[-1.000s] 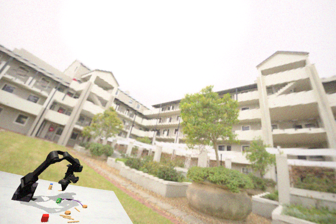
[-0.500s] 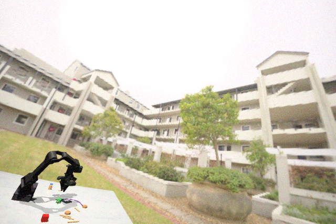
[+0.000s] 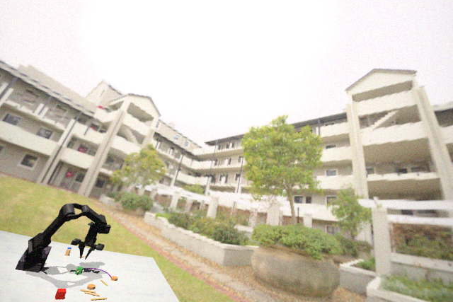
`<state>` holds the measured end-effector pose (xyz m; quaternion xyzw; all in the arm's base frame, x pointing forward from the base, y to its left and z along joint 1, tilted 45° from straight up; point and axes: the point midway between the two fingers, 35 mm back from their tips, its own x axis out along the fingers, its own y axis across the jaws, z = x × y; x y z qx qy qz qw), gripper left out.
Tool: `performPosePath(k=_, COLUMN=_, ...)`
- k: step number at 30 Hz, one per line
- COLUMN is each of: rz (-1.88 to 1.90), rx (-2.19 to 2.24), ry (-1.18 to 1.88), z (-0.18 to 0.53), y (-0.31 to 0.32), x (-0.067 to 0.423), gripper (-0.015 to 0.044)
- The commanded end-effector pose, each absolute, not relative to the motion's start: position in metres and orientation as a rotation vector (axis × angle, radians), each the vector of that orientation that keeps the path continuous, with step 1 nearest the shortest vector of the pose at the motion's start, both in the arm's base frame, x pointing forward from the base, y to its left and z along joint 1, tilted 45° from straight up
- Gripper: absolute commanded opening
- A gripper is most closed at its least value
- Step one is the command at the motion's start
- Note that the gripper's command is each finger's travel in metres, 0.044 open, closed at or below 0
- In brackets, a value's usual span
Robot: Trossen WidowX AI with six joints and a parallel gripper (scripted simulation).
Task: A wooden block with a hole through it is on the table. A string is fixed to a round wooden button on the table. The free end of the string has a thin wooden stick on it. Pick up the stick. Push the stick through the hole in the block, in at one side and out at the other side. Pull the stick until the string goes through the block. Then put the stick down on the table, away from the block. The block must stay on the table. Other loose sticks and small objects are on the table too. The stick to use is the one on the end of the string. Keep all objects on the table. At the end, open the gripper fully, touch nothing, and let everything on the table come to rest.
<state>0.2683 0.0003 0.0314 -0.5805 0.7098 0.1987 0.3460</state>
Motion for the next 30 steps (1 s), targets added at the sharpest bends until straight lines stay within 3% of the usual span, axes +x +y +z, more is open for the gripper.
performPosePath(k=1, rz=0.529, rx=-1.521, ry=1.845, z=0.031, y=-0.001, x=0.268, gripper=0.0121)
performPosePath(k=30, rz=0.529, rx=-1.521, ry=1.843, z=-0.003, y=-0.033, x=0.267, gripper=0.0121)
